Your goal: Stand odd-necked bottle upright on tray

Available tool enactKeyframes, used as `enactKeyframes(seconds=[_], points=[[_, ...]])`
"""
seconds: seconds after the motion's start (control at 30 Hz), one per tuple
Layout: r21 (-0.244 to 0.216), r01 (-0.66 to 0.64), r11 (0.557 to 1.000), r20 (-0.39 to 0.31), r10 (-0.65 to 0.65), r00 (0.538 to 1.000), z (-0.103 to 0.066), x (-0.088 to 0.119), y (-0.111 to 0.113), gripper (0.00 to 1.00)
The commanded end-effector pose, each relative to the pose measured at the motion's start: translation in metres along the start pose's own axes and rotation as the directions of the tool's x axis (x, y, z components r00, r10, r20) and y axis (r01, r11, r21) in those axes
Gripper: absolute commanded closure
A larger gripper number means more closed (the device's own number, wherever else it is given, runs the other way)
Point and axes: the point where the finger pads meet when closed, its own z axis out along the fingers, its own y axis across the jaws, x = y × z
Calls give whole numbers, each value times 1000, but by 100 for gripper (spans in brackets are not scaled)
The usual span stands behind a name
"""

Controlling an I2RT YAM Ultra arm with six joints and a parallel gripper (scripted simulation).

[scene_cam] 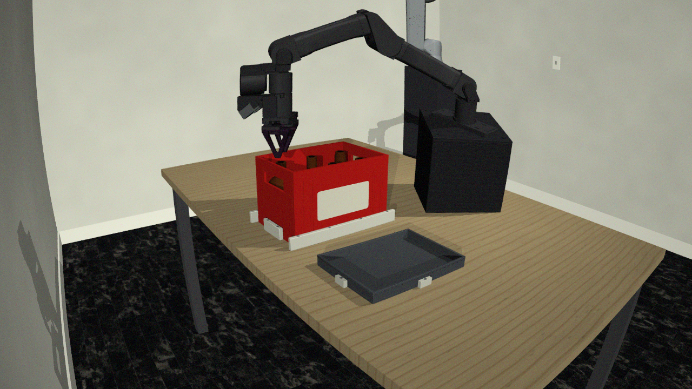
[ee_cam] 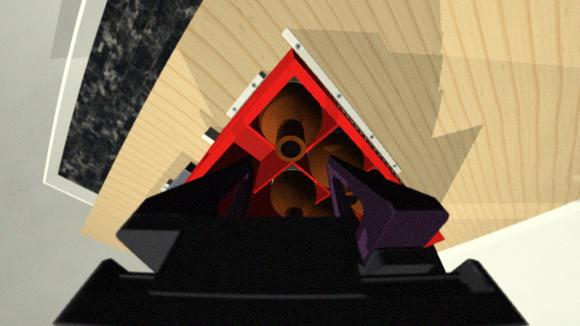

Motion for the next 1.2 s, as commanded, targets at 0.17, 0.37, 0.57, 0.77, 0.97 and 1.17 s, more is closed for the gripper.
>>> enactKeyframes(seconds=[0.17,0.37,0.57,0.77,0.97,1.17], points=[[-14,-3,1000,26,3,1000,-8,-7,4,39],[-14,-3,1000,26,3,1000,-8,-7,4,39],[-14,-3,1000,26,3,1000,-8,-7,4,39],[-15,-3,1000,27,3,1000,-9,-7,3,39],[-19,-1,1000,37,2,999,-16,-8,4,39],[-17,-3,1000,32,3,999,-15,-8,3,39]])
